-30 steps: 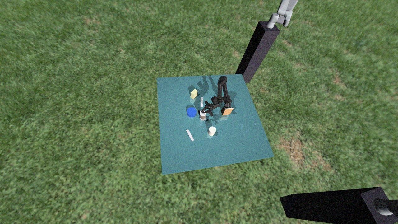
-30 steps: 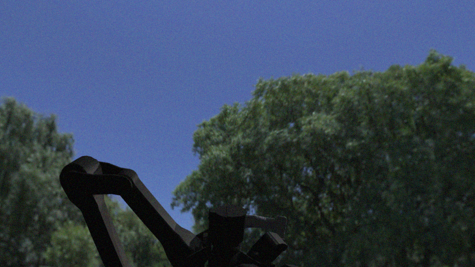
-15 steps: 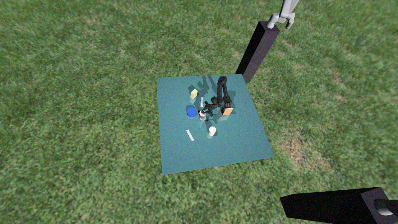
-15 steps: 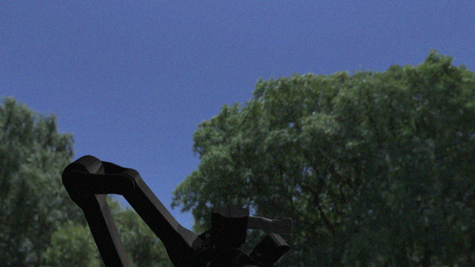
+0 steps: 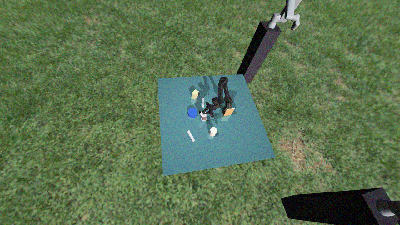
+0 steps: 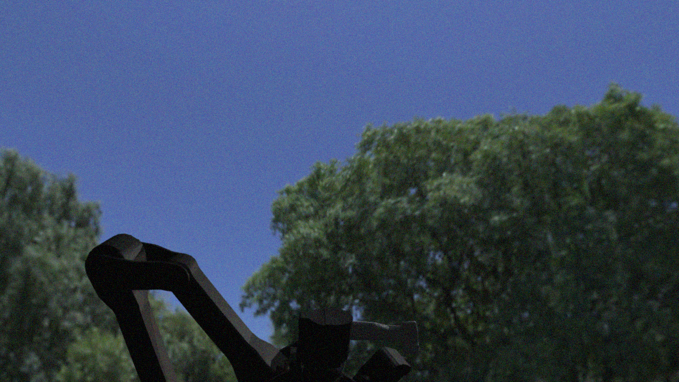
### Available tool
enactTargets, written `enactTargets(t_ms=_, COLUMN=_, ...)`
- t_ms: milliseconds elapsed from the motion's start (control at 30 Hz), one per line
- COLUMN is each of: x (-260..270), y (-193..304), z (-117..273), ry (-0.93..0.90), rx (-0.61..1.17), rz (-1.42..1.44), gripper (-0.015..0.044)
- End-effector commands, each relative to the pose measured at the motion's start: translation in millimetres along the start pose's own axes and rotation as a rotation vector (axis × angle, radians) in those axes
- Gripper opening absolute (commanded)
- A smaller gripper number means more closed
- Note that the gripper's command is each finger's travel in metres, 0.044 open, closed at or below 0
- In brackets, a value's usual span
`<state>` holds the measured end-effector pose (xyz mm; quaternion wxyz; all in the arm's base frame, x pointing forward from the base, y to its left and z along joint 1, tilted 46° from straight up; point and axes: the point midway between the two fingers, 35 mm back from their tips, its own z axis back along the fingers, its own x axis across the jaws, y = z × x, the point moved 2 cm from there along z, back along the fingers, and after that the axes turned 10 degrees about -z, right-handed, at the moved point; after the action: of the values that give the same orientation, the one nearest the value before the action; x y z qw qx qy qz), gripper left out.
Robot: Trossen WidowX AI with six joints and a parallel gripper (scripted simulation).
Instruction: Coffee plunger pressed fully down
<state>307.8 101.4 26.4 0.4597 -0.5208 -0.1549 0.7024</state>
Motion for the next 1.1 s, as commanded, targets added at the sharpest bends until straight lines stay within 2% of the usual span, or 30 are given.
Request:
enactTargets(t_ms=0, x=0, y=0, z=0, ry=0.0, rx=0.001, rz=0.0, gripper=0.013)
enactTargets(t_ms=133, x=0, y=0, z=0, ry=0.0, rx=0.001, rz=0.0, gripper=0.013)
enactTargets(t_ms=533, x=0, y=0, z=0, ry=0.0, rx=0.001, rz=0.0, gripper=0.044)
enactTargets(t_ms=767, x=4, y=-12, z=10, ry=-0.011, rx=-0.003, rz=-0.01, gripper=0.044)
enactTargets(t_ms=1067, x=-2, y=-51, z=70, ry=-0.002, rx=0.017, rz=0.009, gripper=0.044)
